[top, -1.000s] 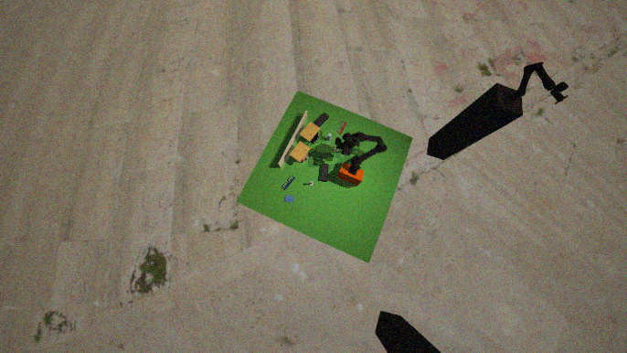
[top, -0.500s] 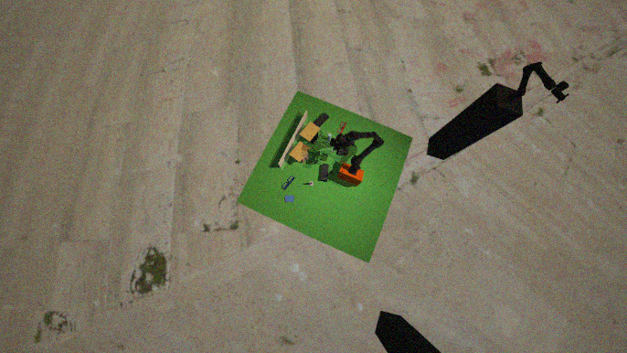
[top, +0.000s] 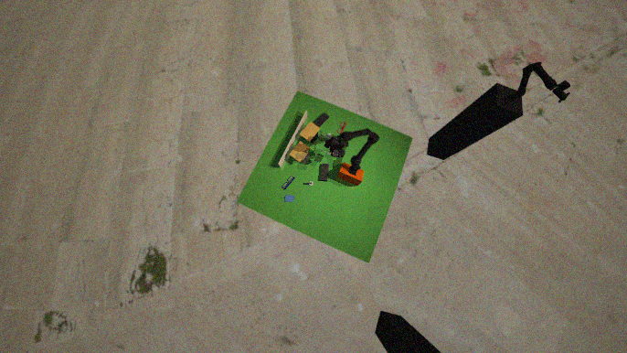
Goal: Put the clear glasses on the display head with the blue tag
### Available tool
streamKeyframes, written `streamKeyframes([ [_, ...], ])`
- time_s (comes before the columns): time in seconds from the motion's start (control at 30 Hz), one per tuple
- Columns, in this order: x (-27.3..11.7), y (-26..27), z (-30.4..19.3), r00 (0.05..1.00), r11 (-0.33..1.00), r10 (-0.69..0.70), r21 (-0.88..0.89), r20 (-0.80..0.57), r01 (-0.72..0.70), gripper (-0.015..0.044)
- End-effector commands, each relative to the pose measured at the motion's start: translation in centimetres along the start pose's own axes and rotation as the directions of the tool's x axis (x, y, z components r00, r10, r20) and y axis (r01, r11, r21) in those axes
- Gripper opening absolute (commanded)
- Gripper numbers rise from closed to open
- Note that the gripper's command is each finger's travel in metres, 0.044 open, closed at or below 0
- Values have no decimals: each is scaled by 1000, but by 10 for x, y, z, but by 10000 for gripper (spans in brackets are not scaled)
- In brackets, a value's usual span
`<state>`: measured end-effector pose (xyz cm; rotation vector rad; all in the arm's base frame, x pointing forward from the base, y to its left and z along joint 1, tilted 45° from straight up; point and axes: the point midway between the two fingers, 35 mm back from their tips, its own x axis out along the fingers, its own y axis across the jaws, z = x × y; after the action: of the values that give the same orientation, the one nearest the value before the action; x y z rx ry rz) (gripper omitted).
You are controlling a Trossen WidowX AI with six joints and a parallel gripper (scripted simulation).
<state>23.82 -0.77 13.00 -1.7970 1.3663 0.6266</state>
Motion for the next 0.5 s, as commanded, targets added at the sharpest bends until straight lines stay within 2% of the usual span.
streamKeyframes([
  [0.0,5,-6,10,1000,999,29,24,2,-29,0],
  [0.47,30,-16,43,990,987,137,89,-25,-134,0],
])
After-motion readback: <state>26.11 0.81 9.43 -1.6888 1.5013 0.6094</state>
